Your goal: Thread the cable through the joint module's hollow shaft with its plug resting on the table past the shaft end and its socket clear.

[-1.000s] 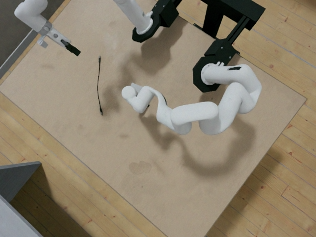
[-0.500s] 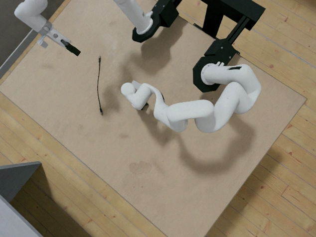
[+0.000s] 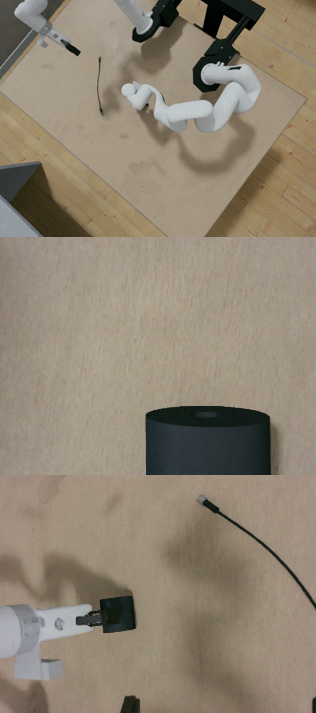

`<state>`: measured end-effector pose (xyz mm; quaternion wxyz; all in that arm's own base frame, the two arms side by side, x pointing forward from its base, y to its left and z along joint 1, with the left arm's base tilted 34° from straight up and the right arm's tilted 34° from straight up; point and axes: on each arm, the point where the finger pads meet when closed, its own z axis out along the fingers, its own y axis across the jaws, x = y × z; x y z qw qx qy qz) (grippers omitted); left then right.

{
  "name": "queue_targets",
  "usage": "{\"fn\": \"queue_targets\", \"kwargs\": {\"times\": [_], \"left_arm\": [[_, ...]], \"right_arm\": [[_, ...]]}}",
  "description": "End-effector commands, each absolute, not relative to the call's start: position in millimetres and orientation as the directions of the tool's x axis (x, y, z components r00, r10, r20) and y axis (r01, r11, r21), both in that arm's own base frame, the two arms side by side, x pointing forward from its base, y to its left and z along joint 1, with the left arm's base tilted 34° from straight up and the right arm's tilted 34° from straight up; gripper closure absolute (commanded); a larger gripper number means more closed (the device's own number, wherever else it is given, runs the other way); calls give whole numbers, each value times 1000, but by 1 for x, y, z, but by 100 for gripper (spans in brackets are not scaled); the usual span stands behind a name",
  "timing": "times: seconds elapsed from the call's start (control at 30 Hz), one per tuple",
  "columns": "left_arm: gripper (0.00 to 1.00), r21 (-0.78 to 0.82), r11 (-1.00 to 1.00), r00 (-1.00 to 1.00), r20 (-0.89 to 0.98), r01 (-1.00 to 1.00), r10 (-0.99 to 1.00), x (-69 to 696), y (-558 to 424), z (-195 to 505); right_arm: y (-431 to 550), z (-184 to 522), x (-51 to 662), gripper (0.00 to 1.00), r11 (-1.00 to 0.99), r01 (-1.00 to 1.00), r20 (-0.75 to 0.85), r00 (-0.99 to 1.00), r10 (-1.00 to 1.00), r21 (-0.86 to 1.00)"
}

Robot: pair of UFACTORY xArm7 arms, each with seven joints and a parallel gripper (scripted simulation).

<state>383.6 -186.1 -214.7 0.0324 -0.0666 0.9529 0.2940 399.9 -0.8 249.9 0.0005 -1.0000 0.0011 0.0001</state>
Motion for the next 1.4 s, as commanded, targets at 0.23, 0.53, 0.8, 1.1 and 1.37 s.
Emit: {"fn": "queue_targets", "kwargs": {"times": [0.23, 0.53, 0.8, 1.1, 1.37], "left_arm": [[0, 551, 822, -989, -103, -146, -106, 385, -183, -223], [0, 551, 822, -989, -104, -146, -106, 386, -176, -232], [0, 550, 822, -989, -104, -146, -106, 386, -172, -238], [0, 550, 822, -989, -104, -147, -107, 387, -166, -247], [0, 550, 822, -989, -104, -147, -107, 387, -162, -253]], "right_arm": [[0, 252, 401, 0, -1000, 1, 4, 1000, 1, 0], [0, 252, 401, 0, -1000, 1, 4, 1000, 1, 0], [0, 252, 401, 0, -1000, 1, 4, 1000, 1, 0], [0, 252, 401, 0, -1000, 1, 4, 1000, 1, 0], [0, 252, 401, 0, -1000, 1, 4, 1000, 1, 0]]}}
